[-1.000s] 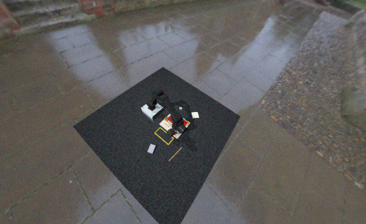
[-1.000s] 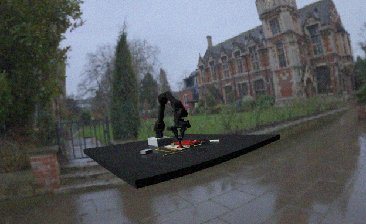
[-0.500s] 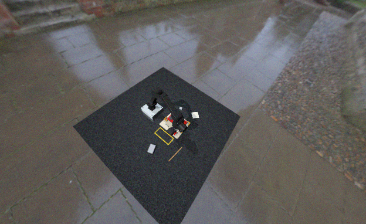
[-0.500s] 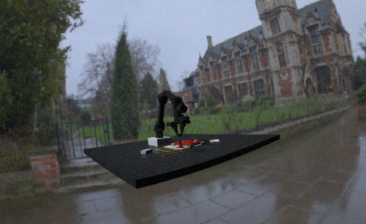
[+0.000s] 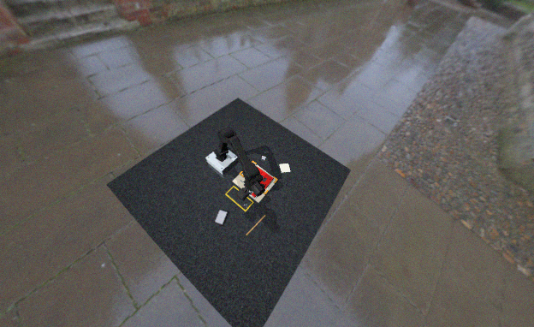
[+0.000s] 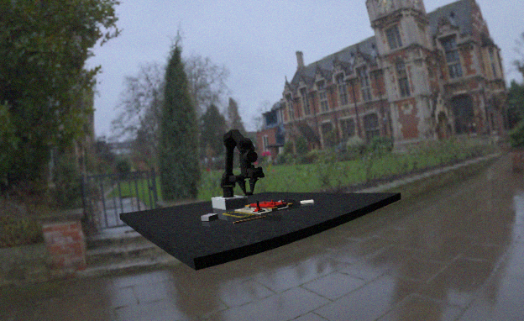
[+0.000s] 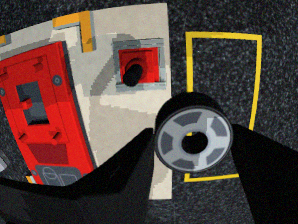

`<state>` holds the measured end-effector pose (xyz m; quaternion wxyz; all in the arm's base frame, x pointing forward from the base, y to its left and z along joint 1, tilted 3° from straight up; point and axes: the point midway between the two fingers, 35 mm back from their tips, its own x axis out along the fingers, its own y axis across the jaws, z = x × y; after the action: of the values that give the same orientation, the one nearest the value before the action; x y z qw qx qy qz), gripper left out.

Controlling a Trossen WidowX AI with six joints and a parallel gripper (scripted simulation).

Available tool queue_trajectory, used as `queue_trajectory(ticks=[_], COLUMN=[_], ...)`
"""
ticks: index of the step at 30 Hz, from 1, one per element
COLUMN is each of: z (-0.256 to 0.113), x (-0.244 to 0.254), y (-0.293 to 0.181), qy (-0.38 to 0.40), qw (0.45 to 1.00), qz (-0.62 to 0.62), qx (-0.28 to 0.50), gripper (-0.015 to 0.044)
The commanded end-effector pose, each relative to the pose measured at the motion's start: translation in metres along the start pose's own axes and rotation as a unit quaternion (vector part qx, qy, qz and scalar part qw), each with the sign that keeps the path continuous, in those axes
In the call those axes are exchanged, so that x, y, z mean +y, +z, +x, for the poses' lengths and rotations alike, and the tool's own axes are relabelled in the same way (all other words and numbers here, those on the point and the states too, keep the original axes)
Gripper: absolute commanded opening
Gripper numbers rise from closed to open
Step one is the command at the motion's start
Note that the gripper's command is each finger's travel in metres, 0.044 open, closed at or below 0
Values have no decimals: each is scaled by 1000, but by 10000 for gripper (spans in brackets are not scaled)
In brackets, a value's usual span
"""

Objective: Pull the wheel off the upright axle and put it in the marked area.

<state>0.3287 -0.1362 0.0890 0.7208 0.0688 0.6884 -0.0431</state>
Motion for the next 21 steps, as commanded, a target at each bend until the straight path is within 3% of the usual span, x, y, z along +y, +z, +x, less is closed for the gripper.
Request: queue_trajectory(ticks=[1, 21], z=[0, 2], x=[-13, -53], y=[-9, -44], qy=[-1, -3], qw=[1000, 1000], qz=[-2, -2], qx=[1, 3], gripper=[0, 0])
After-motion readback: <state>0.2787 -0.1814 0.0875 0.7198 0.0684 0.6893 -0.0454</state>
